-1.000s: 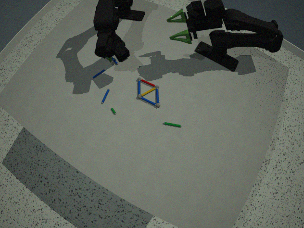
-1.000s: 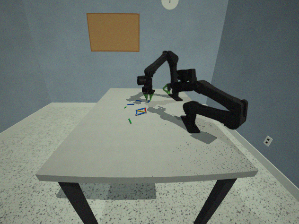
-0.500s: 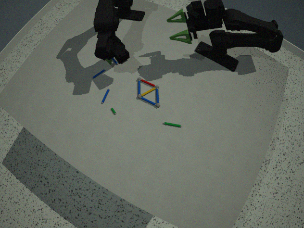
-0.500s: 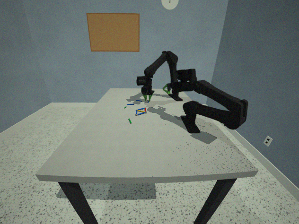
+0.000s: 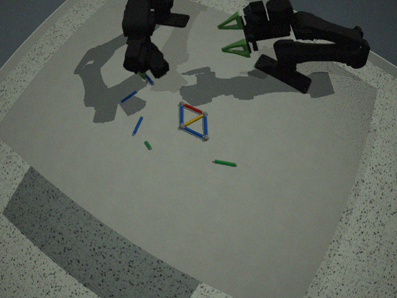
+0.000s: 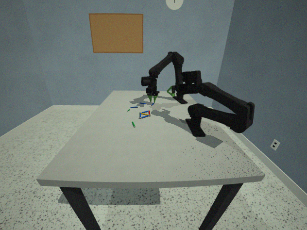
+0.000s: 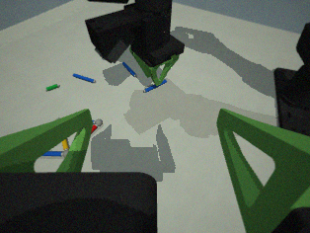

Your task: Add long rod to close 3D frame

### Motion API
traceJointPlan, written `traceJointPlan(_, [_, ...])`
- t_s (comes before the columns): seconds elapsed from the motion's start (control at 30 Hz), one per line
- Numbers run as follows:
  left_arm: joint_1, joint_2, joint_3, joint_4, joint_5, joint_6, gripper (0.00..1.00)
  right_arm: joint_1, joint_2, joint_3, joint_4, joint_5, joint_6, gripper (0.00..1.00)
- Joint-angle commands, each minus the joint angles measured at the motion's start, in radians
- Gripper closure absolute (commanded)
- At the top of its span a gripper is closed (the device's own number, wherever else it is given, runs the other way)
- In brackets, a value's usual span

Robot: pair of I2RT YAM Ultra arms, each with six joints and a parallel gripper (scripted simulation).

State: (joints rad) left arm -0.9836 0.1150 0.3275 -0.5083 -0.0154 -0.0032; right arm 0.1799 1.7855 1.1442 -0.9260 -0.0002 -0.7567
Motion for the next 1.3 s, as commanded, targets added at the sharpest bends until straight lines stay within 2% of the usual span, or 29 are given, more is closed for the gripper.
traceJointPlan(0.0, [-0.009, -0.017, 0.007, 0.008, -0.003, -0.005, 0.0, -0.014, -0.033, -0.021, -0.008, 0.0, -0.005, 0.67])
traceJointPlan(0.5, [-0.004, -0.008, 0.006, 0.008, -0.001, -0.002, 0.0, -0.016, 0.012, -0.075, 0.086, 0.0, -0.007, 0.67])
traceJointPlan(1.27, [-0.004, -0.008, 0.006, 0.008, -0.001, -0.002, 0.0, -0.006, 0.027, -0.082, 0.108, 0.0, 0.005, 0.67])
